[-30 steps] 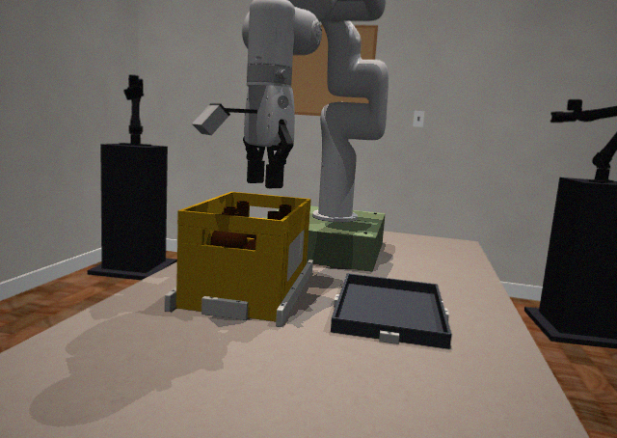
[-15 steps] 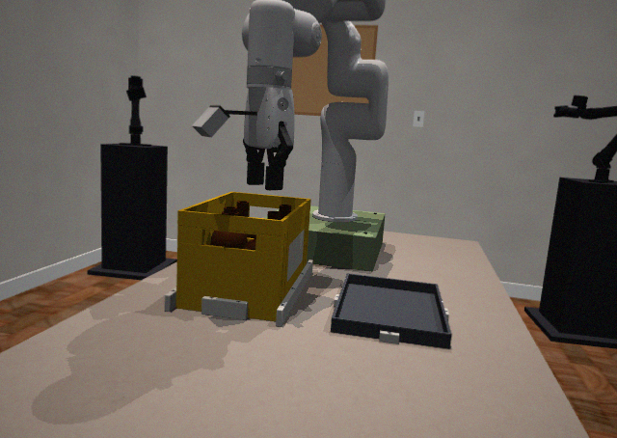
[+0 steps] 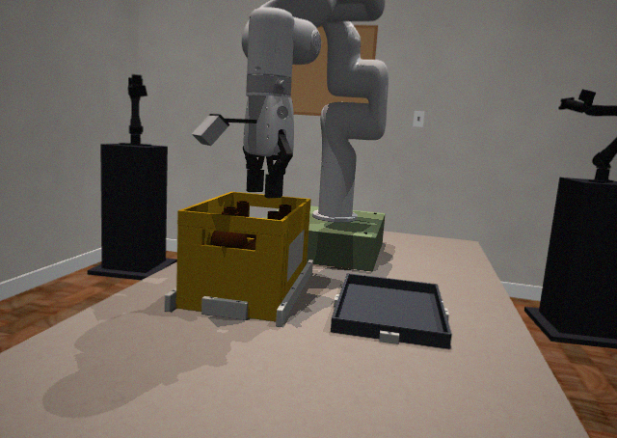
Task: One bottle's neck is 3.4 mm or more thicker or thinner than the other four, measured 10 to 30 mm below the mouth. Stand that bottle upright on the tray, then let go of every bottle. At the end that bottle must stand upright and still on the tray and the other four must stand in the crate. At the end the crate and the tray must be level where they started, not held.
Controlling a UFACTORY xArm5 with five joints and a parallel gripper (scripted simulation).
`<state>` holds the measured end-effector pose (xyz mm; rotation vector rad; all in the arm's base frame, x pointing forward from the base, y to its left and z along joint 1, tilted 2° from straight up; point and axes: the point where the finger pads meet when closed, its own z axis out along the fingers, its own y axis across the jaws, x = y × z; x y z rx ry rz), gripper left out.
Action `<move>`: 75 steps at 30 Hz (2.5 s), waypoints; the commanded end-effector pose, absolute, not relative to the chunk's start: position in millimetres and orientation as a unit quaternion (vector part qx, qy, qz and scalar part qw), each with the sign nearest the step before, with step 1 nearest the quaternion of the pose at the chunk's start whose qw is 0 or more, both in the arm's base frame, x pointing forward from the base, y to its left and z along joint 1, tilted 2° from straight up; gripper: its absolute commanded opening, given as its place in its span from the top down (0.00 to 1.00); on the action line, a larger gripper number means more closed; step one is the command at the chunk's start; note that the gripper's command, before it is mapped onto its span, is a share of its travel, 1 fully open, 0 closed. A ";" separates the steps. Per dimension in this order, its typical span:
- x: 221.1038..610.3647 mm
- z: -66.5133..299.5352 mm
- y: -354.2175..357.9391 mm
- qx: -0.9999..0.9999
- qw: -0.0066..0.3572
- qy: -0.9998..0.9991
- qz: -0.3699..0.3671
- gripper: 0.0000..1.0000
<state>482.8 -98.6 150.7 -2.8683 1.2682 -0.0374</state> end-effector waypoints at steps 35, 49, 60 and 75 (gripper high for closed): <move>484.8 125.0 -99.0 -0.915 0.003 0.404 -0.014 0.35; 484.8 125.0 -99.0 -0.915 0.003 0.404 -0.014 0.35; 484.8 125.0 -99.0 -0.915 0.003 0.404 -0.014 0.35; 484.8 125.0 -99.0 -0.915 0.003 0.404 -0.014 0.35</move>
